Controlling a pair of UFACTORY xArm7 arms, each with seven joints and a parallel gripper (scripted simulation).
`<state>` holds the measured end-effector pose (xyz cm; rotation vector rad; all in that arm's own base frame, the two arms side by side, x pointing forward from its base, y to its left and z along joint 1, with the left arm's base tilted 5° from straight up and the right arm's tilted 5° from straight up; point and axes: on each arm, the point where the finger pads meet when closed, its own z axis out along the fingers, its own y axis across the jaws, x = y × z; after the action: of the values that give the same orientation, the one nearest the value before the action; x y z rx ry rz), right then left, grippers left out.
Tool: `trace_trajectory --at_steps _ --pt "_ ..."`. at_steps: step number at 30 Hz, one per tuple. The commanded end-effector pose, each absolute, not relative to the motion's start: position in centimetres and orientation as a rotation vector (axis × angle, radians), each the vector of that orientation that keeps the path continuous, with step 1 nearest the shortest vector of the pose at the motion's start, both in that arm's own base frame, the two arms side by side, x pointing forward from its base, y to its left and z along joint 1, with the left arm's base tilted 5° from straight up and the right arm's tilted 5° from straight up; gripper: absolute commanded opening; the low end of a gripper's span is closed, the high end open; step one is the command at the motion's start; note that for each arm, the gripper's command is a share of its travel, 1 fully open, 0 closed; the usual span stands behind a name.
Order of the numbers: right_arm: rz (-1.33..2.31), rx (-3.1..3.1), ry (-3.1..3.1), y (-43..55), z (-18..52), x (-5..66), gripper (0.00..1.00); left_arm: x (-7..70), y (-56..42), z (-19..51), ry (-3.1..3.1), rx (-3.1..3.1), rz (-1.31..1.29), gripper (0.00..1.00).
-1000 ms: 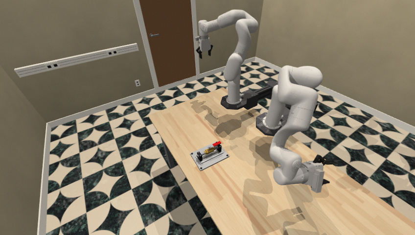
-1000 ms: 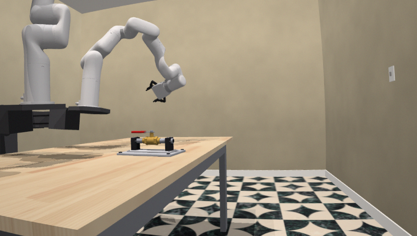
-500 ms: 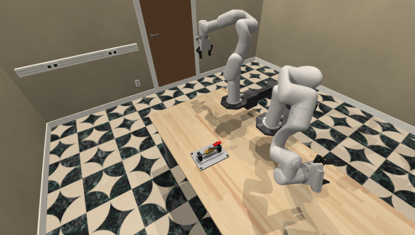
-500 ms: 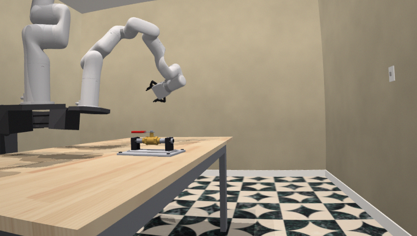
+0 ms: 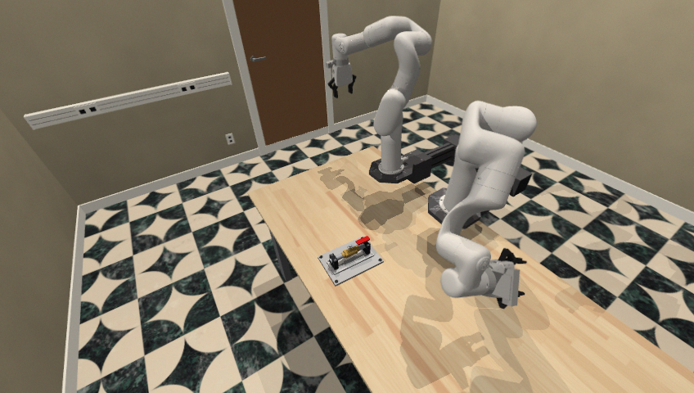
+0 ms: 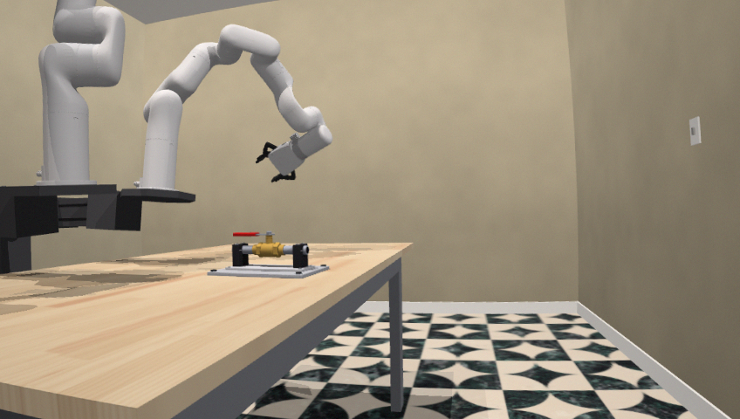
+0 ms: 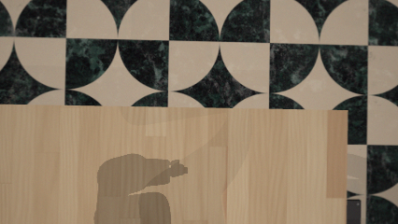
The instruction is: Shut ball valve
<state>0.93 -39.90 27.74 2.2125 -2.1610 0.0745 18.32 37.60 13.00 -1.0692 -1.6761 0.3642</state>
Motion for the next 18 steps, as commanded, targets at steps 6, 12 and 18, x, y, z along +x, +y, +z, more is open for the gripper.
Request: trace_trajectory --at_steps 6,12,18 --pt "0.08 2.21 -2.159 -40.0 27.9 0.9 1.0 21.3 28.7 11.1 -1.958 -0.965 0.299 1.0" --pt "0.08 2.21 -2.159 -40.0 27.9 0.9 1.0 22.7 24.7 10.2 -2.081 -0.91 0.271 1.0" --pt "0.08 2.21 -2.159 -40.0 27.9 0.9 1.0 24.8 18.0 8.6 -2.285 -0.808 0.219 1.0"
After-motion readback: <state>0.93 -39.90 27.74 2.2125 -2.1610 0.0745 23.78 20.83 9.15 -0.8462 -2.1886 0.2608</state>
